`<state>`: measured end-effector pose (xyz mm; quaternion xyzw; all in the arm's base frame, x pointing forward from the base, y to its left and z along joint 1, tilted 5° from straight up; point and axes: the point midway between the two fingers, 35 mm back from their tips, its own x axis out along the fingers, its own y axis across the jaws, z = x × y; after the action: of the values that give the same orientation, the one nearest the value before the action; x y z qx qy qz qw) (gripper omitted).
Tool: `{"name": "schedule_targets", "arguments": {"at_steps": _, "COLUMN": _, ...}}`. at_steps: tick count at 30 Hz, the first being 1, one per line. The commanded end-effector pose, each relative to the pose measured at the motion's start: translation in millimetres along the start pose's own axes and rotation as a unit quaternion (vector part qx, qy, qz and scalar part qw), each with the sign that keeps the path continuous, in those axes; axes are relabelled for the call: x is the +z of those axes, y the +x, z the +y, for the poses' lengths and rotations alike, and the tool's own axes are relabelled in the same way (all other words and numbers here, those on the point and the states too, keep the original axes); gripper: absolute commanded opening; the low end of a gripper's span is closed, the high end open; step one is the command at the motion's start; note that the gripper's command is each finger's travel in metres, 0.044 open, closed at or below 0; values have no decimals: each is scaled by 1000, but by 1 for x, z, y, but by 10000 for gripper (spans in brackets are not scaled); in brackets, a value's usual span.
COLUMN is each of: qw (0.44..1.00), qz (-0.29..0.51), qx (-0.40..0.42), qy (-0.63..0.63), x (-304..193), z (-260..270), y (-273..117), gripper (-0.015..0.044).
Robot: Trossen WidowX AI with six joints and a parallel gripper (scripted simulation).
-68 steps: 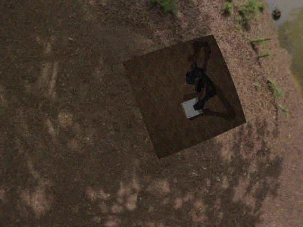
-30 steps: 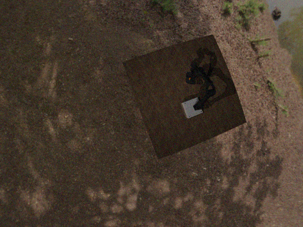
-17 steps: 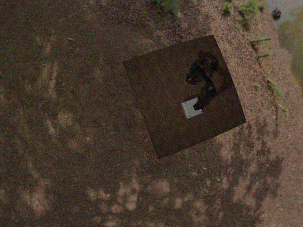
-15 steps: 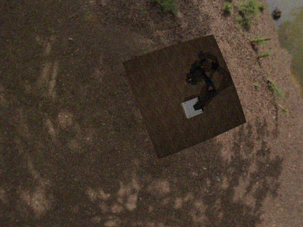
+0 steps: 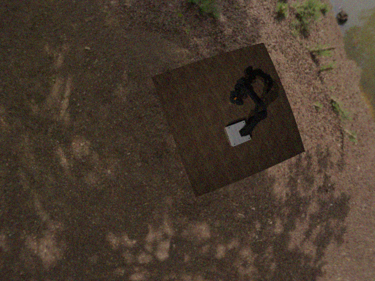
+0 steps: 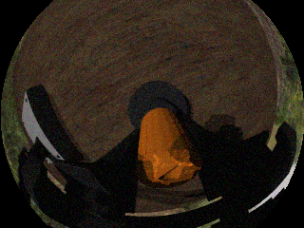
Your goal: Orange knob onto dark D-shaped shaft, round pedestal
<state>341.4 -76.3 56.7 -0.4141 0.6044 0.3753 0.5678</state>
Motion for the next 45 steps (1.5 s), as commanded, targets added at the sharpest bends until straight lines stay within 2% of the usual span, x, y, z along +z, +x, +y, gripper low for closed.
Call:
{"name": "schedule_targets", "arguments": {"at_steps": 1, "qw": 1000, "qz": 1, "qx": -3, "qy": -2, "x": 0, "z": -2, "y": -1, "gripper": 0}}
{"name": "schedule_targets", "arguments": {"at_steps": 9, "qw": 1000, "qz": 1, "qx": -3, "qy": -6, "x": 0, "z": -3, "y": -5, "gripper": 0}}
{"name": "schedule_targets", "arguments": {"at_steps": 16, "qw": 994, "qz": 1, "qx": -3, "qy": -106, "x": 0, "z": -5, "y": -7, "gripper": 0}}
{"name": "schedule_targets", "arguments": {"at_steps": 41, "qw": 994, "qz": 1, "qx": -3, "qy": -106, "x": 1, "z": -8, "y": -5, "gripper": 0}}
{"name": "schedule_targets", "arguments": {"at_steps": 45, "qw": 989, "qz": 1, "qx": -3, "qy": -149, "x": 1, "z": -7, "y": -6, "gripper": 0}}
